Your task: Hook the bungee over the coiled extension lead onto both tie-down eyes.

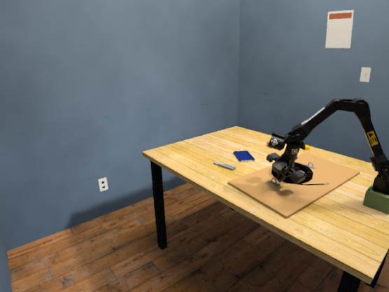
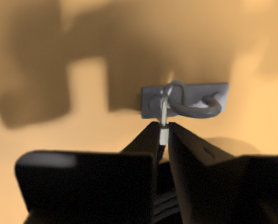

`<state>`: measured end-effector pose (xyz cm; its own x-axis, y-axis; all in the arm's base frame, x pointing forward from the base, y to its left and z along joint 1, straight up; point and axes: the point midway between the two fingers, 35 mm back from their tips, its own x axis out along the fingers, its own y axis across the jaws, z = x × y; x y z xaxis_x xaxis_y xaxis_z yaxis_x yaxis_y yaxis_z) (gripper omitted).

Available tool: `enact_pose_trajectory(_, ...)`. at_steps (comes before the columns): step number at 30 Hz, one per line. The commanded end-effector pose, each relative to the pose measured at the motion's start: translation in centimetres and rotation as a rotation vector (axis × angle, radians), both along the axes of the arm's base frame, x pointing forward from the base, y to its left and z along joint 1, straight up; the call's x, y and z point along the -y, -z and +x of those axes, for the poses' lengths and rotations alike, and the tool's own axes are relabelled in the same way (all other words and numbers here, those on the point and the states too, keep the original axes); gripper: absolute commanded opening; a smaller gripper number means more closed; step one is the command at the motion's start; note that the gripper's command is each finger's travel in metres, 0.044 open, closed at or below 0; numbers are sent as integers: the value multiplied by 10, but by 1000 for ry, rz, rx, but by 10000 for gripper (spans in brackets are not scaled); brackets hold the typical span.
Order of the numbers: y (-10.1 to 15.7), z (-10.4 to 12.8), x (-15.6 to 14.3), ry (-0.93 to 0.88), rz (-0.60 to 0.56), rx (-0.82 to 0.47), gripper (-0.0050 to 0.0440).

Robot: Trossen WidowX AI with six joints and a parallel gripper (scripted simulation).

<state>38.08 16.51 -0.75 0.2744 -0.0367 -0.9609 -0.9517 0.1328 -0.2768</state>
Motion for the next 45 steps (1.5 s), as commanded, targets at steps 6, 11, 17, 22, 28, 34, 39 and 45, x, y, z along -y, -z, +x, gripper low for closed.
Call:
enact_pose_trajectory(6, -10, 8, -1, 4, 14, 29, -50)
enact_pose_trajectory(11, -11, 6, -2, 2, 14, 29, -50)
enact_pose_trajectory(17, -11, 6, -1, 2, 14, 29, -50)
enact_pose_trajectory(22, -11, 6, 1, 1, 14, 29, -50)
enact_pose_trajectory(28, -10, 5, 4, 1, 14, 29, -50)
enact_pose_trajectory(34, -10, 5, 8, 0, 14, 29, -50)
enact_pose_trajectory(39, -12, 5, 10, 0, 13, 29, -50)
enact_pose_trajectory(45, -7, 6, 9, 2, 8, 21, -50)
